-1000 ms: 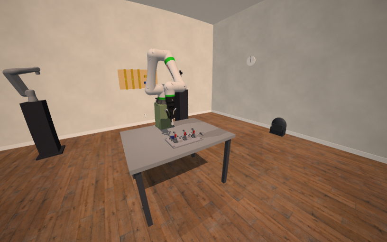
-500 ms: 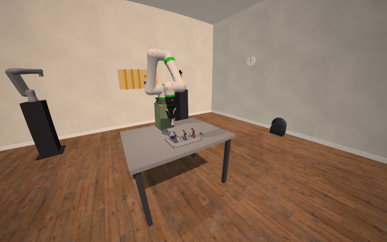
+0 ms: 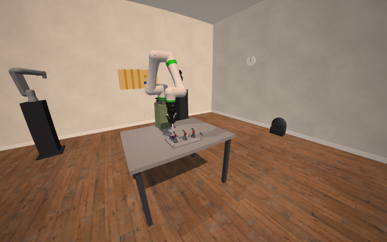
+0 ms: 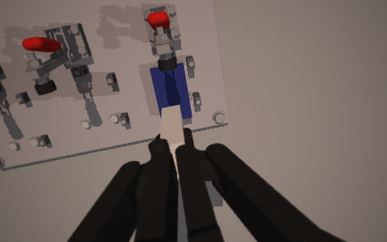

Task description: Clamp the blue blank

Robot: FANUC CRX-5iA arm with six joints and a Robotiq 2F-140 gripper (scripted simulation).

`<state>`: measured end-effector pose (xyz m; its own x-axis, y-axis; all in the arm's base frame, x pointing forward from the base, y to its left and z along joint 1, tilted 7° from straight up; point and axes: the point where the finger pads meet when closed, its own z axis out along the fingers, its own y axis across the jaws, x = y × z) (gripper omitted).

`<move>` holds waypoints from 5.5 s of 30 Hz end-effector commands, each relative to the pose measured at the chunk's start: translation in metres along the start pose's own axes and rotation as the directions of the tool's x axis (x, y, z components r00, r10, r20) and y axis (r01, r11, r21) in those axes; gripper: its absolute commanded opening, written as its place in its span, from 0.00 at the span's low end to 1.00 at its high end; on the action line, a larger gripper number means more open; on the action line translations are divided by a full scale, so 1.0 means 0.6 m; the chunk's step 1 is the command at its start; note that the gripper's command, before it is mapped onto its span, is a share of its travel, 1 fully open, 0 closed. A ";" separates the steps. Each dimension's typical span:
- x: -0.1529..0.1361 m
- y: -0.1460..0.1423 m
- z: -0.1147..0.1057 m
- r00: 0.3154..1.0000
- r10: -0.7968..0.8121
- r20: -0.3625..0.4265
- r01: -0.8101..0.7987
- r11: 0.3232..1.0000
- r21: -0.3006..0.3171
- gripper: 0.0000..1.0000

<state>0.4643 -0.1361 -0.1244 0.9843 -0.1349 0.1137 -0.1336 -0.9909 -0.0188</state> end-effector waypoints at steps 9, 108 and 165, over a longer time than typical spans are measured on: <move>0.006 0.001 0.115 1.000 0.000 -0.002 0.000 1.000 -0.001 0.00; -0.121 -0.002 0.182 1.000 0.000 -0.002 0.000 1.000 -0.001 0.00; -0.101 -0.002 0.182 1.000 0.000 -0.002 0.000 1.000 -0.001 0.00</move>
<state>0.4174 -0.1261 -0.2398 0.9841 -0.1350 0.1155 -0.1338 -0.9908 -0.0180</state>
